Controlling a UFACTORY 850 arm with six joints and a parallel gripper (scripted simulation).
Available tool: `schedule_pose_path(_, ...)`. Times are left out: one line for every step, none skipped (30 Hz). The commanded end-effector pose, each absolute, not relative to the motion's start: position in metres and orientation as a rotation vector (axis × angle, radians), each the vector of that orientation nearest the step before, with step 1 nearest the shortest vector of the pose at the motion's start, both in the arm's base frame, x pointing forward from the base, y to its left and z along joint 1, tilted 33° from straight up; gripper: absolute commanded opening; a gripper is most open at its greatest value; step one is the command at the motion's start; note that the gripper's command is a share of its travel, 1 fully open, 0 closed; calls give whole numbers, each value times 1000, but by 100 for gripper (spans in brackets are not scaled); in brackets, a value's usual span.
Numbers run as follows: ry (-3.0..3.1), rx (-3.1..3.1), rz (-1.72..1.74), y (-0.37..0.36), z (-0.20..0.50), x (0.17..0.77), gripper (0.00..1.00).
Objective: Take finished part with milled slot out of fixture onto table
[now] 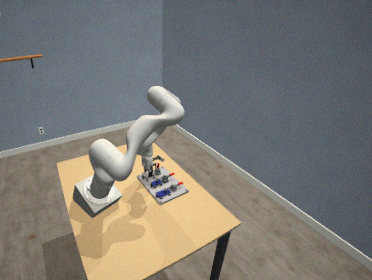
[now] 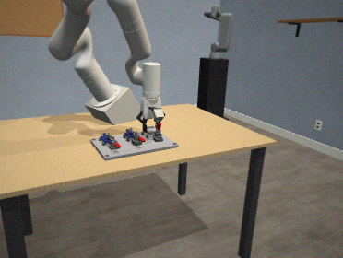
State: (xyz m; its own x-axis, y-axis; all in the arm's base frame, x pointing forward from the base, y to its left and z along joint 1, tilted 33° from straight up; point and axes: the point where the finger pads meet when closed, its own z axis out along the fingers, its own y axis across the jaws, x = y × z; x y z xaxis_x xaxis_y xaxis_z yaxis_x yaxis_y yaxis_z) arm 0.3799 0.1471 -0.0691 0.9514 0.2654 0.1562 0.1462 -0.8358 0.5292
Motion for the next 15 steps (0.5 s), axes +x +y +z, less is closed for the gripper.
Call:
schedule_pose_path(292,2571,304,151,-63,378,0)
schedule_pose_path(292,2571,304,151,-62,378,0)
schedule_pose_path(292,2571,304,152,-61,378,0)
schedule_pose_path(292,2571,304,152,-61,378,0)
schedule_pose_path(292,2571,304,152,-61,378,0)
schedule_pose_path(292,2571,304,153,-60,377,0)
schedule_pose_path(292,2571,304,153,-59,377,0)
schedule_pose_path(292,2571,304,153,-59,377,0)
schedule_pose_path(292,2571,304,154,-58,377,0)
schedule_pose_path(292,2571,304,154,-57,376,0)
schedule_pose_path(292,2571,304,155,-56,376,0)
schedule_pose_path(292,2571,304,155,-56,376,0)
schedule_pose_path(292,2571,304,156,-55,376,0)
schedule_pose_path(292,2571,304,156,-54,376,0)
schedule_pose_path(292,2571,304,156,-54,375,0)
